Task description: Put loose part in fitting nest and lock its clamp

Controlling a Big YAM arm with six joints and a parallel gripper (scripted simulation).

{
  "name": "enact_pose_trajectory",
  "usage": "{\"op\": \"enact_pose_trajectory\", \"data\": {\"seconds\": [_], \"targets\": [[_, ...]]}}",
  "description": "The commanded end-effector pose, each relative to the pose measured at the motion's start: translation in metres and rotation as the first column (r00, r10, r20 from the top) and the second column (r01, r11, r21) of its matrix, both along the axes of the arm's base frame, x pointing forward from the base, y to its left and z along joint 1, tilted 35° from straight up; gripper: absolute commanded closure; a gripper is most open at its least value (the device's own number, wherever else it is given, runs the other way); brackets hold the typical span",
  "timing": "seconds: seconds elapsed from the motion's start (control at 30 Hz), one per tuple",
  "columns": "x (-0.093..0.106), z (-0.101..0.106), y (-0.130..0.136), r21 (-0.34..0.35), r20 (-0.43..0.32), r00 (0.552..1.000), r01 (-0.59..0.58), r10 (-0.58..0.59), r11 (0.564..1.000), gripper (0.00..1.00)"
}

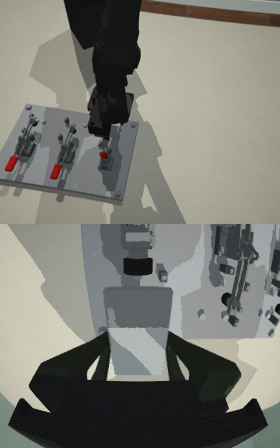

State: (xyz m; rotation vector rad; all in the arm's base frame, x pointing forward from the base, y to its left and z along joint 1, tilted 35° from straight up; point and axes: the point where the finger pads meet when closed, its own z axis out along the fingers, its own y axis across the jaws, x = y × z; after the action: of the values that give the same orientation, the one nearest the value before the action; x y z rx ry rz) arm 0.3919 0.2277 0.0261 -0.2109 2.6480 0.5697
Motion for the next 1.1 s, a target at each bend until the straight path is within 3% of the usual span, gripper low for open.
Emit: {"op": "enact_pose_trajectory", "data": {"seconds": [0.0, 1.07], "targets": [[0.0071, 0.023, 0.0098, 0.018, 0.037, 0.999, -0.005, 0.005, 1.0, 1.0], [0.0081, 0.0246, 0.0109, 0.017, 0.038, 0.999, -0.005, 0.004, 1.0, 1.0]]}}
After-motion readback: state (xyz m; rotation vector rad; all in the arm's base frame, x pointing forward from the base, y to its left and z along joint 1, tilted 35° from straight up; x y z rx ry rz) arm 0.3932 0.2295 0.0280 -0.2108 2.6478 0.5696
